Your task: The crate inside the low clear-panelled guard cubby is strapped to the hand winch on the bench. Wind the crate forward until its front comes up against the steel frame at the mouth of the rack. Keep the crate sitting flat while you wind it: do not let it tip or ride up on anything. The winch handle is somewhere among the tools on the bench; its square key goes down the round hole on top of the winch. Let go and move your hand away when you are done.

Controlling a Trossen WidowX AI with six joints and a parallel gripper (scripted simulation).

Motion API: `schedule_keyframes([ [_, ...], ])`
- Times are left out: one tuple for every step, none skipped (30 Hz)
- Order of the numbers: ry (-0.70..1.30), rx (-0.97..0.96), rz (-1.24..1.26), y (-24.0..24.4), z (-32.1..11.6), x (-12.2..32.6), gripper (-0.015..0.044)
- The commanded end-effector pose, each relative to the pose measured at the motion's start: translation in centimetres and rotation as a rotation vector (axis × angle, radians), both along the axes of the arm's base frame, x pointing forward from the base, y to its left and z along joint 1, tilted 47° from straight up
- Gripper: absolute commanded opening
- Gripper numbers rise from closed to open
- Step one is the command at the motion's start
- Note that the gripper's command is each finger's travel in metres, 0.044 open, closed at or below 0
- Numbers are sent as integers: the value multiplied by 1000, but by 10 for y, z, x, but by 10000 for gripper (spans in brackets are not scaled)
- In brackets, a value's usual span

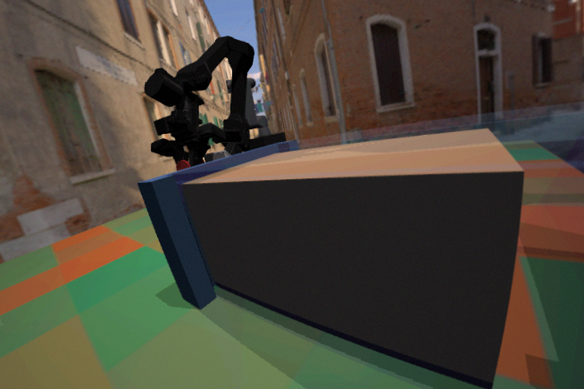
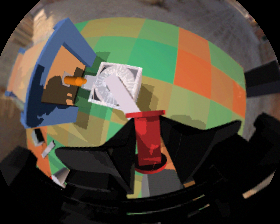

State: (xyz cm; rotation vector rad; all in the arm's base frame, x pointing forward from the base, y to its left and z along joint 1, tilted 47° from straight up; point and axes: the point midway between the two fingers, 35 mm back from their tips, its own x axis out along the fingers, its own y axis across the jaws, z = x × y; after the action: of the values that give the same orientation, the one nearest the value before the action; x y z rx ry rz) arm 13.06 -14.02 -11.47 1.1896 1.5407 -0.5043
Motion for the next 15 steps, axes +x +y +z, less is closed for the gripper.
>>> schedule_keyframes([
  [4,-8,3,-1,-1,-1,210],
  [4,-8,3,-1,-1,-1,236],
  [4,-8,3,-1,-1,-1,262],
  [4,-8,3,-1,-1,-1,289],
  [4,-8,3,-1,-1,-1,315],
  [4,-8,3,-1,-1,-1,341],
  [4,-8,3,-1,-1,-1,368],
  [4,-8,3,-1,-1,-1,394],
  [4,-8,3,-1,-1,-1,420],
  [4,-8,3,-1,-1,-1,440],
  [4,-8,3,-1,-1,-1,440],
  [4,-8,3,-3,1,0,440],
  [4,-8,3,-6,3,1,440],
  [4,-8,3,-10,7,2,440],
  [4,-8,2,-16,11,3,440],
])
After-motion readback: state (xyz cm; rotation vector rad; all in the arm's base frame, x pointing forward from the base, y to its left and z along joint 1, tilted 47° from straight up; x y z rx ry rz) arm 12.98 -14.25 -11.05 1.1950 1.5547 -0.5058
